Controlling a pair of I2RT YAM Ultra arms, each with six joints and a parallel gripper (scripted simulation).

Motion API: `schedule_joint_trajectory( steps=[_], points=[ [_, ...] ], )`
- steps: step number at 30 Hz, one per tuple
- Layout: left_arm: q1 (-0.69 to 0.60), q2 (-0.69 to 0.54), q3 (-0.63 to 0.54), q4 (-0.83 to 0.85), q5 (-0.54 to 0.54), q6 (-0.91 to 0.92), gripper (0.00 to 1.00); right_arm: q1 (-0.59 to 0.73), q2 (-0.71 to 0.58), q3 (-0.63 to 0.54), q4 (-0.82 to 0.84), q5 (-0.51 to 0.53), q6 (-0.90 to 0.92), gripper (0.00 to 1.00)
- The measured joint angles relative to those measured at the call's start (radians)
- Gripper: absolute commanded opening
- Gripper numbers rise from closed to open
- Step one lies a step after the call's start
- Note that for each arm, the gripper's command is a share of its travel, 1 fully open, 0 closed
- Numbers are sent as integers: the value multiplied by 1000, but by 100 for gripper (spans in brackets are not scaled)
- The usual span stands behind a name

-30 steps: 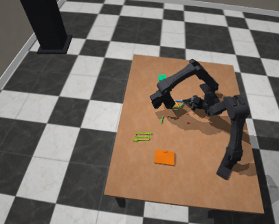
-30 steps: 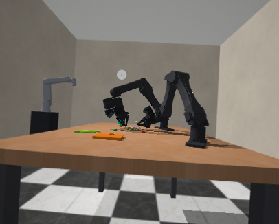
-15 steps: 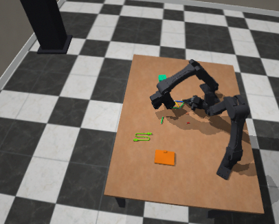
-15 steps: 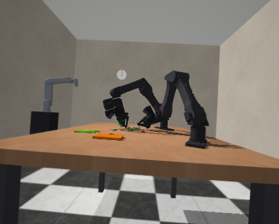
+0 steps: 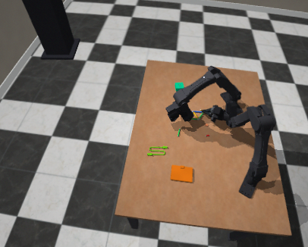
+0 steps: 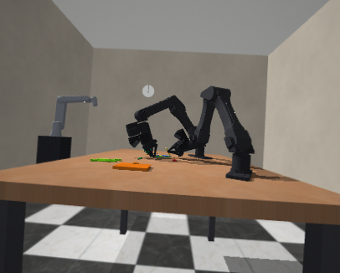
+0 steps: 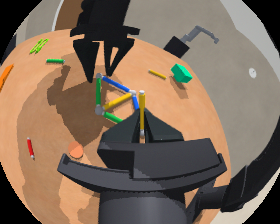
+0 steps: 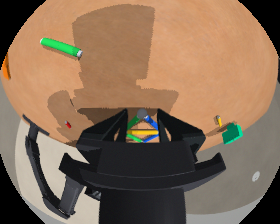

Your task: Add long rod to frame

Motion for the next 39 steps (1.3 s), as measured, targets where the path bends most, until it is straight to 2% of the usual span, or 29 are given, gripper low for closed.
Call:
schedule_joint_trajectory(
  steps=[5, 6, 8, 9, 11, 12, 14, 15, 19, 33, 39],
  points=[
    [0, 0, 0, 0, 0, 0, 0, 0, 0, 0, 1, 0, 0, 41],
    [0, 0, 0, 0, 0, 0, 0, 0, 0, 0, 1, 0, 0, 33],
    [0, 0, 0, 0, 0, 0, 0, 0, -1, -2, 4, 1, 0, 33],
    [0, 0, 0, 0, 0, 0, 0, 0, -2, -3, 5, 1, 0, 28],
    [0, 0, 0, 0, 0, 0, 0, 0, -2, -3, 5, 1, 0, 28],
    [0, 0, 0, 0, 0, 0, 0, 0, -2, -3, 5, 1, 0, 24],
    [0, 0, 0, 0, 0, 0, 0, 0, -2, -3, 5, 1, 0, 24],
    [0, 0, 0, 0, 0, 0, 0, 0, -2, -3, 5, 1, 0, 20],
    [0, 0, 0, 0, 0, 0, 0, 0, -2, -3, 5, 1, 0, 20],
    [0, 0, 0, 0, 0, 0, 0, 0, -2, -3, 5, 1, 0, 0],
    [0, 0, 0, 0, 0, 0, 0, 0, -2, -3, 5, 1, 0, 0]
  ],
)
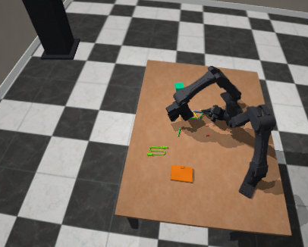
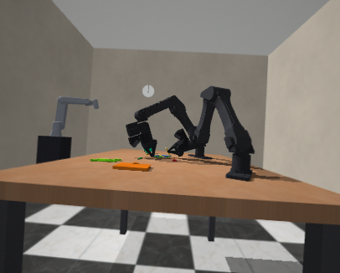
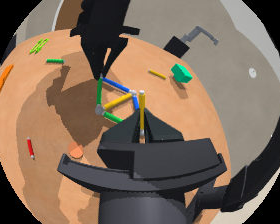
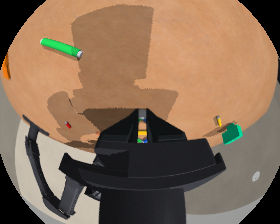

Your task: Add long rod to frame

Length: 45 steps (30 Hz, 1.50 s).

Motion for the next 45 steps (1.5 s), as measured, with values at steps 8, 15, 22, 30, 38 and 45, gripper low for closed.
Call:
schedule_joint_trajectory(
  steps=[8, 15, 22, 30, 38, 45],
  points=[
    [0, 0, 0, 0, 5, 0, 0, 0, -18, 0, -17, 0, -1, 0],
    [0, 0, 0, 0, 9, 0, 0, 0, -47, 0, -45, 0, -1, 0],
    [0, 0, 0, 1, 9, 0, 0, 0, -55, 0, -50, 0, -1, 0],
    [-1, 0, 0, 1, 15, 0, 0, 0, -55, 0, -64, 0, -1, 0],
    [-4, 0, 0, 1, 19, -1, 0, 0, -71, 0, -95, 2, -2, 0],
    [-4, 0, 0, 2, 19, -1, 0, 0, -123, -39, -103, 1, -3, 0]
  ],
)
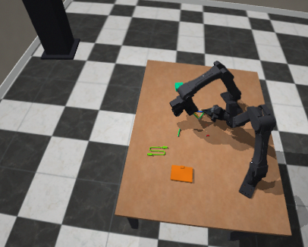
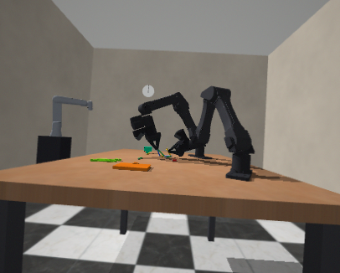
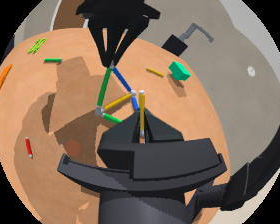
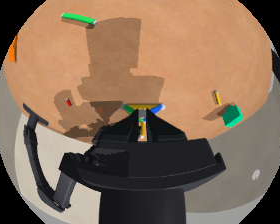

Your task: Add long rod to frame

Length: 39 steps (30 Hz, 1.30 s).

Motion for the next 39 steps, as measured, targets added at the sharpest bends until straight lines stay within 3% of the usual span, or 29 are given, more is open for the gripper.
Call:
schedule_joint_trajectory(
  steps=[12, 26, 39],
  points=[
    [0, 0, 0, 0, -3, 0, 0, 0, -21, -11, -11, 0, 0, 0],
    [0, 0, 0, 0, -3, 0, 0, 0, -110, -120, -8, 2, -3, 0],
    [0, 0, 0, 0, -3, 0, 0, -2, -119, -126, -17, 3, -4, 0]
  ],
)
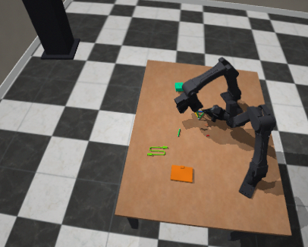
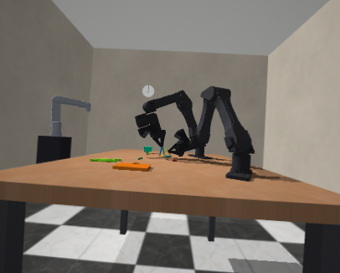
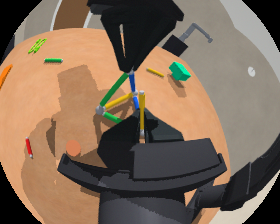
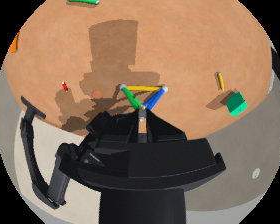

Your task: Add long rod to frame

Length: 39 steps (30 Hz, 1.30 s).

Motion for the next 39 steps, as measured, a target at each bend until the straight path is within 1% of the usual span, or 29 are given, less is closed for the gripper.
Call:
schedule_joint_trajectory(
  steps=[5, 12, 13, 15, 17, 18, 26, 28, 35, 36, 37, 39],
  points=[
    [0, 0, 0, 0, 0, 0, 0, 0, -17, -46, -2, 2, -1, 0],
    [-1, 0, 0, 3, -2, 0, 0, -3, -90, -155, 43, 0, -4, 0],
    [-1, 0, 0, 4, -2, 0, 0, -4, -96, -160, 50, 0, -4, 11],
    [-1, 0, 0, 5, -4, 0, 0, -4, -101, -164, 56, 0, -5, 11],
    [-1, 0, 0, 4, -4, 0, 0, -4, -102, -166, 58, 0, -5, 34],
    [-1, 0, 0, 3, -4, 0, 0, -4, -102, -166, 59, 0, -5, 40],
    [-1, 0, 0, 2, -4, 0, 0, -4, -102, -148, 38, 0, -5, 40],
    [-1, 0, 0, 2, -4, 0, 0, -4, -102, -129, 27, 0, -5, 63],
    [-1, 0, 0, 2, -4, 0, 0, -4, -123, -68, -2, 0, -5, 64],
    [-1, 0, 0, 2, -4, 0, 11, -4, -132, -63, -3, 0, -5, 64],
    [-1, 0, 0, 2, -5, 0, 17, -4, -142, -56, -5, 0, -5, 64],
    [-1, 0, 0, 3, -5, 0, 17, -4, -156, -45, -9, 0, -5, 64]
  ],
)
